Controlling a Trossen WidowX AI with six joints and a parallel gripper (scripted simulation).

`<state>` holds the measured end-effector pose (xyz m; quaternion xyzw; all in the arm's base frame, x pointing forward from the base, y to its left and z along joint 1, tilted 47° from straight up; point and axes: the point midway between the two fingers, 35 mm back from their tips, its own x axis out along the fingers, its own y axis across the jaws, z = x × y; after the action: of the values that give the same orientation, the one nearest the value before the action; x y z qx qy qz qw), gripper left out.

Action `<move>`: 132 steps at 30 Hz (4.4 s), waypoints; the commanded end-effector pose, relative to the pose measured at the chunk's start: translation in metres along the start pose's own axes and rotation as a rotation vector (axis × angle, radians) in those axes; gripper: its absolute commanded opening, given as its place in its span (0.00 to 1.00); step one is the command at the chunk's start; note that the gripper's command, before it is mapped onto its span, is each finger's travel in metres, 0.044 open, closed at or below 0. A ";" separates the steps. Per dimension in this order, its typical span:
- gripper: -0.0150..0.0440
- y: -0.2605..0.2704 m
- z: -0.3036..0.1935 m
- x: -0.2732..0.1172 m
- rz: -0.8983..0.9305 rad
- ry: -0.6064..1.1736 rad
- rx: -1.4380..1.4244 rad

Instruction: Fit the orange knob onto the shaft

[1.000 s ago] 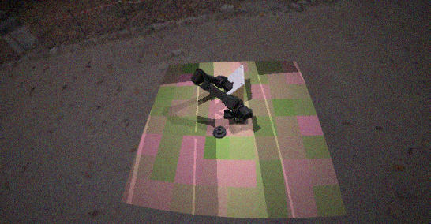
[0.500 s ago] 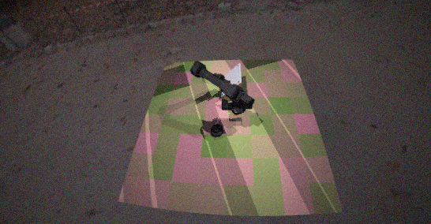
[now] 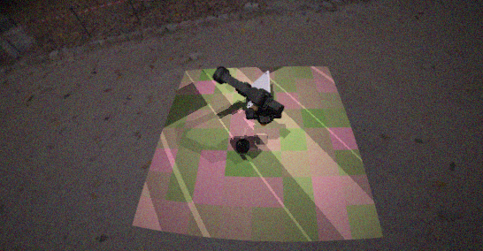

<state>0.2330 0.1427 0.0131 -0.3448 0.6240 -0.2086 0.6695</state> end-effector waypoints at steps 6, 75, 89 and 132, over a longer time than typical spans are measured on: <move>0.25 -0.017 0.020 0.002 0.020 -0.013 0.017; 0.25 -0.130 0.083 0.068 -0.008 -0.015 0.021; 0.25 -0.132 0.082 0.071 -0.008 -0.015 0.021; 0.25 -0.132 0.086 0.072 -0.010 -0.014 -0.188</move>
<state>0.3451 0.0202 0.0578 -0.4090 0.6362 -0.1501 0.6367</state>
